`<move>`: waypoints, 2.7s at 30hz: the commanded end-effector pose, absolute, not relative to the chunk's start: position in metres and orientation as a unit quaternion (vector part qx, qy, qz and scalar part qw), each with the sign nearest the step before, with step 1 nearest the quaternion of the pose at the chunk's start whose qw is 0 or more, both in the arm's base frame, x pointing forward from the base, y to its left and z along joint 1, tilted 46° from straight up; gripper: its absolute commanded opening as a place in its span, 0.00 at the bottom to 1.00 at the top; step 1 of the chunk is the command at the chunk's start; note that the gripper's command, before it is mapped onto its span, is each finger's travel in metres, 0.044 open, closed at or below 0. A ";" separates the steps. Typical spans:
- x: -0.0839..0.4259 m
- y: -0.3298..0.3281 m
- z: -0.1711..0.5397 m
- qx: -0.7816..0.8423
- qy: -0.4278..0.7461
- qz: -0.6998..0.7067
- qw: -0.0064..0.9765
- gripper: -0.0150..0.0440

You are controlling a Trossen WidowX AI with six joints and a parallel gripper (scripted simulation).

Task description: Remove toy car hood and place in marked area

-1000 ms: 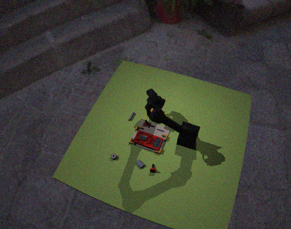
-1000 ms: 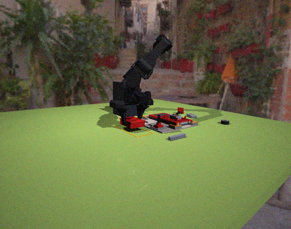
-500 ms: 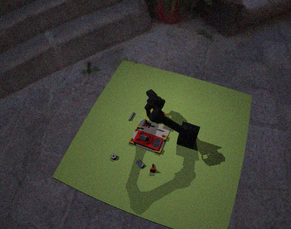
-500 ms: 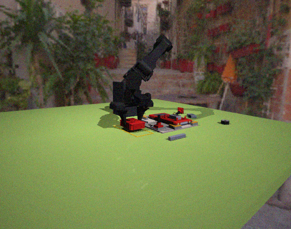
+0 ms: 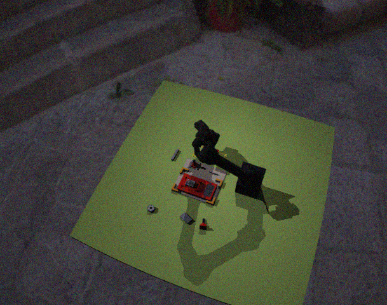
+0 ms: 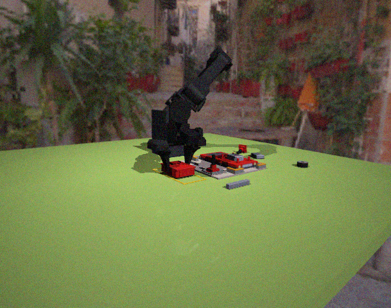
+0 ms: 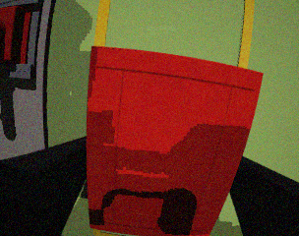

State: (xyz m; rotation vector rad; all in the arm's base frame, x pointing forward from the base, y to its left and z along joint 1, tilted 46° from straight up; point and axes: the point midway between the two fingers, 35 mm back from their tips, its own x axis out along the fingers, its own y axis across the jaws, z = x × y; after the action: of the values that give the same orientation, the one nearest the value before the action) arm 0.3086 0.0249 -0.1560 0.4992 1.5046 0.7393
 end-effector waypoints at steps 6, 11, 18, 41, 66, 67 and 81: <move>0.308 0.028 -0.159 0.223 0.660 0.323 0.641 0.25; 0.308 0.028 -0.159 0.219 0.660 0.324 0.641 0.34; 0.308 0.028 -0.159 0.219 0.660 0.324 0.641 0.65; 0.314 -0.026 -0.107 0.219 0.659 0.324 0.642 1.00; 0.314 -0.026 -0.107 0.219 0.659 0.324 0.642 1.00; 0.314 -0.026 -0.107 0.219 0.659 0.324 0.642 1.00; 0.314 -0.026 -0.107 0.219 0.659 0.324 0.642 1.00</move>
State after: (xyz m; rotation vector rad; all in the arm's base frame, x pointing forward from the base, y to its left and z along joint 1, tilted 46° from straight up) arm 0.3141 -0.0251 -0.1076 0.5075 1.5038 0.7349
